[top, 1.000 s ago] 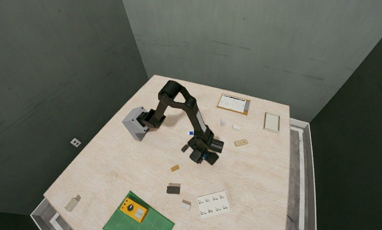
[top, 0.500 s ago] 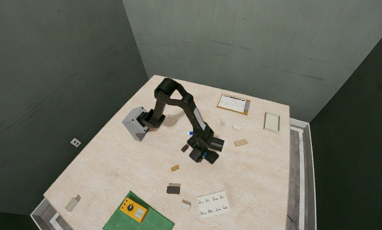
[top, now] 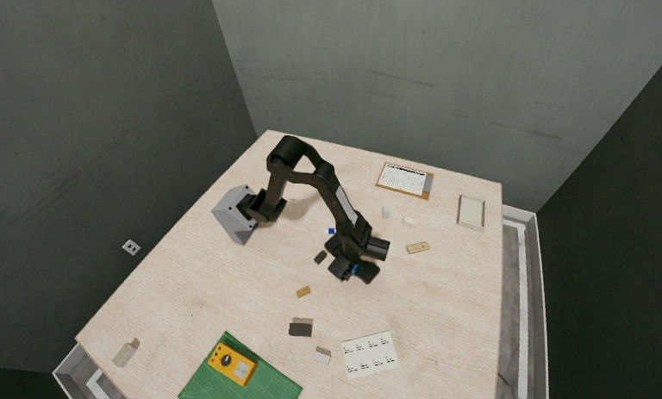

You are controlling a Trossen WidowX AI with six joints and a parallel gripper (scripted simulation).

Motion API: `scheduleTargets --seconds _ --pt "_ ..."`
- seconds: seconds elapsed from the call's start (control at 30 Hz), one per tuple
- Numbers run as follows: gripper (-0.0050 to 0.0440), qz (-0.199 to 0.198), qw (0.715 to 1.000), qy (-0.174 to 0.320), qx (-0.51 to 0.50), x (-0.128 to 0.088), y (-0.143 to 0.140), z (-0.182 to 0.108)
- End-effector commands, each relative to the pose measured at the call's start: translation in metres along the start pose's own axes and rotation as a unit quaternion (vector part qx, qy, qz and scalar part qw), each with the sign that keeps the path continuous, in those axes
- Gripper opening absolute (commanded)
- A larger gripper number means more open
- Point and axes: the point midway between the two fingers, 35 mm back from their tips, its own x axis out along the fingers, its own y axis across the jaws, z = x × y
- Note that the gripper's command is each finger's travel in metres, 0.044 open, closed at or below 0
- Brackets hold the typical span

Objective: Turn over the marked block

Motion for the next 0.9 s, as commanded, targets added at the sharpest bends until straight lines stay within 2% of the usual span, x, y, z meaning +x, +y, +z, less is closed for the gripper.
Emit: scheduleTargets --seconds 0.0,0.1,0.17,0.33,0.43,0.63,0.67,0.73,0.87 --pt "-0.005 0.006 1.0 -0.031 0.001 -0.002 0.006 -0.002" --pt "-0.005 0.006 0.997 -0.077 0.002 -0.002 0.005 0.0" --pt "-0.005 0.006 0.997 -0.077 0.002 -0.002 0.005 0.0" --pt "-0.005 0.01 0.982 -0.189 -0.001 -0.002 0.006 0.007" --pt "-0.005 0.009 0.965 -0.26 0.001 -0.002 0.005 0.009" --pt "-0.005 0.006 0.928 -0.373 0.003 -0.001 0.004 0.013" --pt "-0.005 0.005 0.922 -0.388 0.004 -0.001 0.004 0.014" --pt "-0.005 0.005 0.922 -0.388 0.004 -0.001 0.004 0.014" --pt "-0.005 0.005 0.9 -0.436 0.003 0.0 0.003 0.016"
